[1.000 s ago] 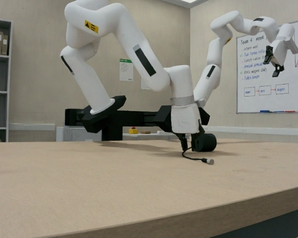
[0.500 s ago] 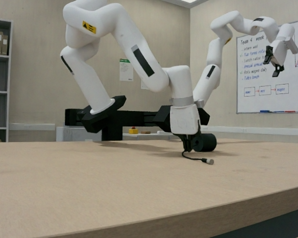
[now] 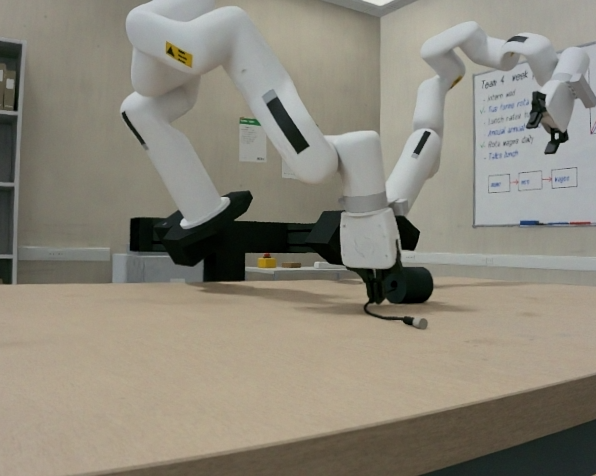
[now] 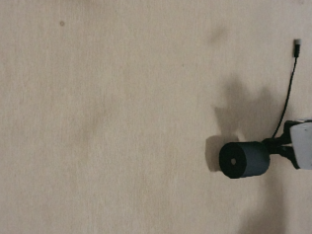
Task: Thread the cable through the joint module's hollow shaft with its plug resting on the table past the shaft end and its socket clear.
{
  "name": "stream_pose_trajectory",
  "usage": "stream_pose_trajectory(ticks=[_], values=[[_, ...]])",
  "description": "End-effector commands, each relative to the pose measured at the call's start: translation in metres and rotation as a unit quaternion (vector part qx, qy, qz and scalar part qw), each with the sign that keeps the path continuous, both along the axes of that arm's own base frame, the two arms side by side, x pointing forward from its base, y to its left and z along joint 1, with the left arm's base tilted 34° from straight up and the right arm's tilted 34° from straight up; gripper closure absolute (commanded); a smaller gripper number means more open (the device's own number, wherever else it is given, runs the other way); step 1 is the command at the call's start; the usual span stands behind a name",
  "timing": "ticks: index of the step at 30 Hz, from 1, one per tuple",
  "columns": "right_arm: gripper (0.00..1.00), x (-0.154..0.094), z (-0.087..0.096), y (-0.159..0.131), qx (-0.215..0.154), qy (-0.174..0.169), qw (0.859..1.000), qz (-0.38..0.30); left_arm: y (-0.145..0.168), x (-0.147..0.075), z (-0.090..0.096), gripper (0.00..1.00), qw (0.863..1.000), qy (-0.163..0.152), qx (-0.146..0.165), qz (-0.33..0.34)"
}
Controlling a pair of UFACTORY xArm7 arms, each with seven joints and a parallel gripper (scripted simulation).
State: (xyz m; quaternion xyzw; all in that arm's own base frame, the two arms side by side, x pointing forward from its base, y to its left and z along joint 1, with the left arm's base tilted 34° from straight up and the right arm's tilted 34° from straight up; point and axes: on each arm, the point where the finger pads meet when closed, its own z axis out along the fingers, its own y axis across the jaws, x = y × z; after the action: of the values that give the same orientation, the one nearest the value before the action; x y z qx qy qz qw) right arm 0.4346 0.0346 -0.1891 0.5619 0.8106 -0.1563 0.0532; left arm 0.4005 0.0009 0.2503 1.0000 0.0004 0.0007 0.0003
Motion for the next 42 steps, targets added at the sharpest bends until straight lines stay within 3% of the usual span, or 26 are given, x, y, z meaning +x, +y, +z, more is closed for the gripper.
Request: stream_pose_trajectory(ticks=[1,42], values=[[1.00,0.002,0.001,0.003,0.002,-0.002,1.000,0.001,-0.001,0.001,0.002,0.00,1.000,-0.002,0.001,-0.001],[1.00,-0.009,-0.009,0.034,0.002,-0.002,1.000,0.001,-0.001,0.001,0.002,0.00,1.000,-0.002,0.001,-0.001]])
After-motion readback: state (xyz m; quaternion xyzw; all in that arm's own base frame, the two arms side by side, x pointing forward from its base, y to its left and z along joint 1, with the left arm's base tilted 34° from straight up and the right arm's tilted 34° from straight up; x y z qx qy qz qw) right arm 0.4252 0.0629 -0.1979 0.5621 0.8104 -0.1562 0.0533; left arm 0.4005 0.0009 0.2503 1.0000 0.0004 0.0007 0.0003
